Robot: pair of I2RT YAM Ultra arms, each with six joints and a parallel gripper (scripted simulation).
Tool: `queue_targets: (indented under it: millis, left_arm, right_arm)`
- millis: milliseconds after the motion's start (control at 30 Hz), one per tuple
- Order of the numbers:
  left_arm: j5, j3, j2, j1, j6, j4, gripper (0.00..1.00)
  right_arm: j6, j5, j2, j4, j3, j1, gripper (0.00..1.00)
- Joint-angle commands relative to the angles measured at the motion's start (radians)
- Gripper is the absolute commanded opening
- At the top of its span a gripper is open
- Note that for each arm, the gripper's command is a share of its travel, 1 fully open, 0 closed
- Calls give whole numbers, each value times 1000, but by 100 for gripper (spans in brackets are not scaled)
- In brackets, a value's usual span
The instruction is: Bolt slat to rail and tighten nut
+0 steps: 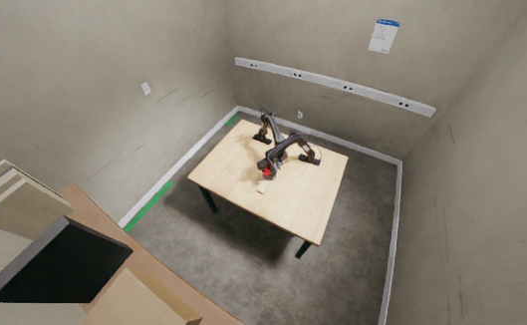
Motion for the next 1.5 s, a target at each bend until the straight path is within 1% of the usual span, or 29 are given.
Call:
queue_targets:
  millis: [0, 167, 233, 267, 300, 700, 1467]
  left_arm:
    - [0, 4, -8, 0, 1, 0, 72]
    - [0, 4, -8, 0, 1, 0, 72]
    - [0, 4, -8, 0, 1, 0, 95]
    - [0, 4, -8, 0, 1, 0, 100]
    - [0, 4, -8, 0, 1, 0, 100]
    - [0, 6, -8, 0, 1, -1, 100]
    - [0, 111, -9, 0, 1, -117, 100]
  right_arm:
    - [0, 0, -10, 3, 4, 0, 100]
    - [0, 0, -10, 3, 4, 0, 100]
    - [0, 0, -26, -27, 22, 0, 100]
    - [0, 0, -22, -25, 21, 0, 100]
    - [0, 0, -7, 1, 5, 0, 100]
    - [0, 0, -7, 1, 5, 0, 100]
    - [0, 0, -7, 1, 5, 0, 100]
